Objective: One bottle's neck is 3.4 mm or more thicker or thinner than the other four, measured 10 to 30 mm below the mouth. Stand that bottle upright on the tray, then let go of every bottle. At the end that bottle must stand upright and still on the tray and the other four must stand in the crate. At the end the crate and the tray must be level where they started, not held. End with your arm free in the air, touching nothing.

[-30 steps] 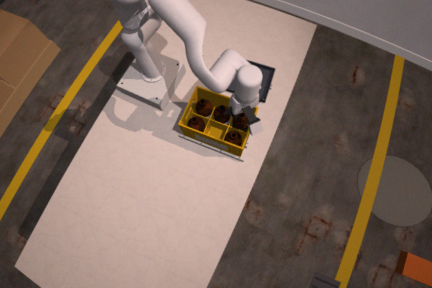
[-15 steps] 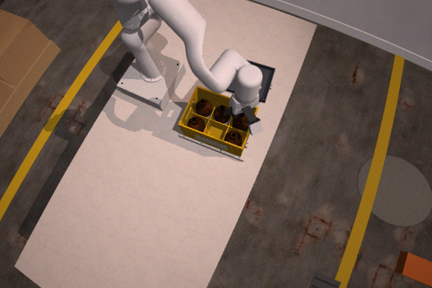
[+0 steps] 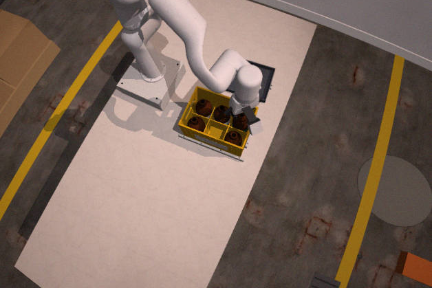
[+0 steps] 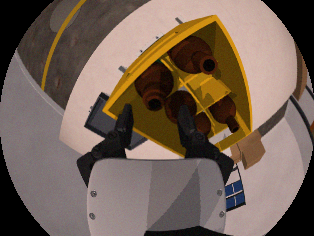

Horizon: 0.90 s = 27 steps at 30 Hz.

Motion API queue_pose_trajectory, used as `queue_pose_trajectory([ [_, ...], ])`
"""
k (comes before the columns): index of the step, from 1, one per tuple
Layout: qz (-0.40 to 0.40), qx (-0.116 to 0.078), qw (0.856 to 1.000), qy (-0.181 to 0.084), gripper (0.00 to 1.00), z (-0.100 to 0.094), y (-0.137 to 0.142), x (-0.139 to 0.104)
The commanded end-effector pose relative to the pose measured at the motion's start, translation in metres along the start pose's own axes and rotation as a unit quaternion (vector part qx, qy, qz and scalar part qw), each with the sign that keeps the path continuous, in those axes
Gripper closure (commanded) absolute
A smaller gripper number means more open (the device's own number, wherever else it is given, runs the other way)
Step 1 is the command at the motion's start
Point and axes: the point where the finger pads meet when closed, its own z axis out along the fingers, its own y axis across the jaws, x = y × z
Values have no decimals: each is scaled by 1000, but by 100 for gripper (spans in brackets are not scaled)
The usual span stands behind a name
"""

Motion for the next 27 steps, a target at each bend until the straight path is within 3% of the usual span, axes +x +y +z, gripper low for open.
queue_pose_trajectory([
  [1,0,1,1000,2,35,0,-1,1],
  [27,0,1,1000,2,35,22,-1,1],
])
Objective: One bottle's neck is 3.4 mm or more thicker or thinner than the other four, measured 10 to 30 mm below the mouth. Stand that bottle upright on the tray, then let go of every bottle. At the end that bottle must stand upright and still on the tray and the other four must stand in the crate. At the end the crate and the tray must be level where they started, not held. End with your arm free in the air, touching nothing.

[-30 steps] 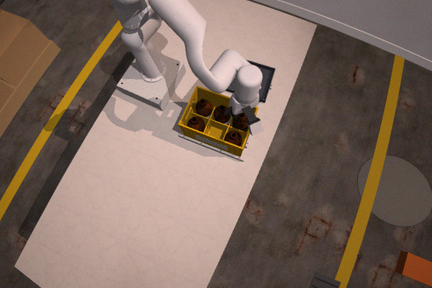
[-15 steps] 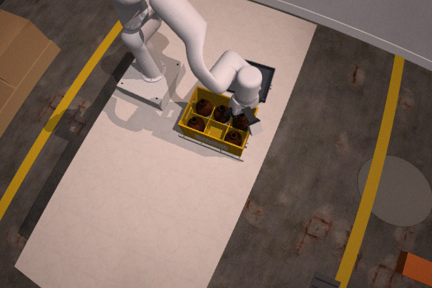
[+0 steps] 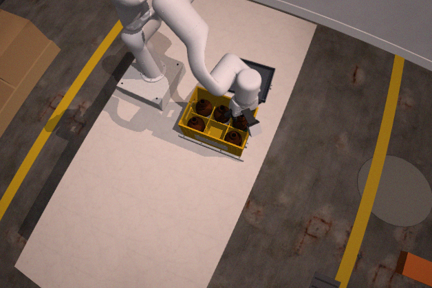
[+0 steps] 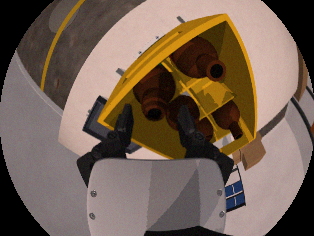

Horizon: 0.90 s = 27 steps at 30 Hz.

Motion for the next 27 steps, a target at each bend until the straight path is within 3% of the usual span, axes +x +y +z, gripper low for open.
queue_pose_trajectory([
  [1,0,1,1000,2,35,3,-1,1],
  [27,0,1,1000,2,35,18,-1,1],
])
